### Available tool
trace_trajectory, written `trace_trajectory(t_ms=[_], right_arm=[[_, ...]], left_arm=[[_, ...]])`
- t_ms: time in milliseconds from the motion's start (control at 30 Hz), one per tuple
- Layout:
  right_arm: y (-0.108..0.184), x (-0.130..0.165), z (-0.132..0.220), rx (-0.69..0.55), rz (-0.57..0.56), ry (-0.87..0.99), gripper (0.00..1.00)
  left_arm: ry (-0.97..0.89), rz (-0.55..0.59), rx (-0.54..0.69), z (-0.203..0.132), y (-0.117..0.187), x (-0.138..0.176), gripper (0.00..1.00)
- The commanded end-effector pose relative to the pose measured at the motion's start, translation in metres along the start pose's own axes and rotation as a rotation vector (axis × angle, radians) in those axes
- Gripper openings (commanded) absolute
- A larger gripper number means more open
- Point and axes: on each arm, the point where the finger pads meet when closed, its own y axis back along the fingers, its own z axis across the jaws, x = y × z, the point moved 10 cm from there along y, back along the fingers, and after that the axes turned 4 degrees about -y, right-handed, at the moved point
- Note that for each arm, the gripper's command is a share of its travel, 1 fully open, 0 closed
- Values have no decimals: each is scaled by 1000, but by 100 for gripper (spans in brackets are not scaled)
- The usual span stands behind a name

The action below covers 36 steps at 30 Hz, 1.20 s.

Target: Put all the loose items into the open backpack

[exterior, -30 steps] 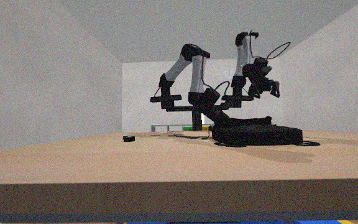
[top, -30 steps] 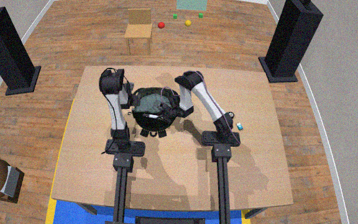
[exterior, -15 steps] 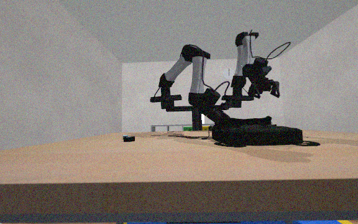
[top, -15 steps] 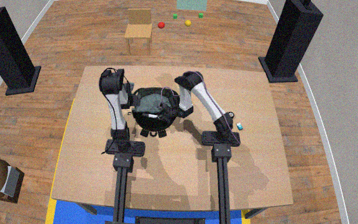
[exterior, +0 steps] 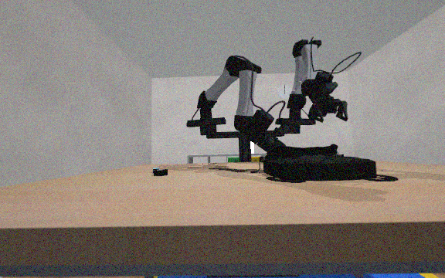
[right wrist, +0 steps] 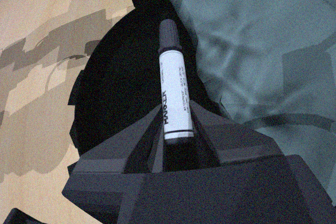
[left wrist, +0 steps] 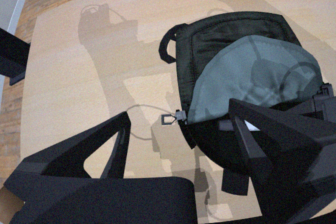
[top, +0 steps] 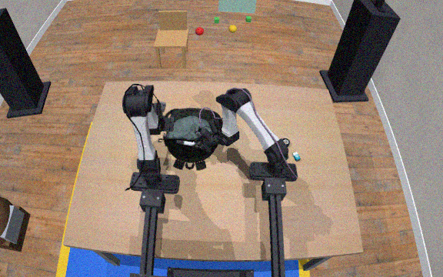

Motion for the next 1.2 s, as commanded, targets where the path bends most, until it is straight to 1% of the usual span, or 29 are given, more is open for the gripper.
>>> trace_trajectory(t_ms=[0,1167], right_arm=[[1,14,1,2,35,-14,15],[2,15,2,-1,32,-15,15]], left_arm=[[-6,-26,7,1,2,-5,90],[-6,-26,7,1,2,-5,90]])
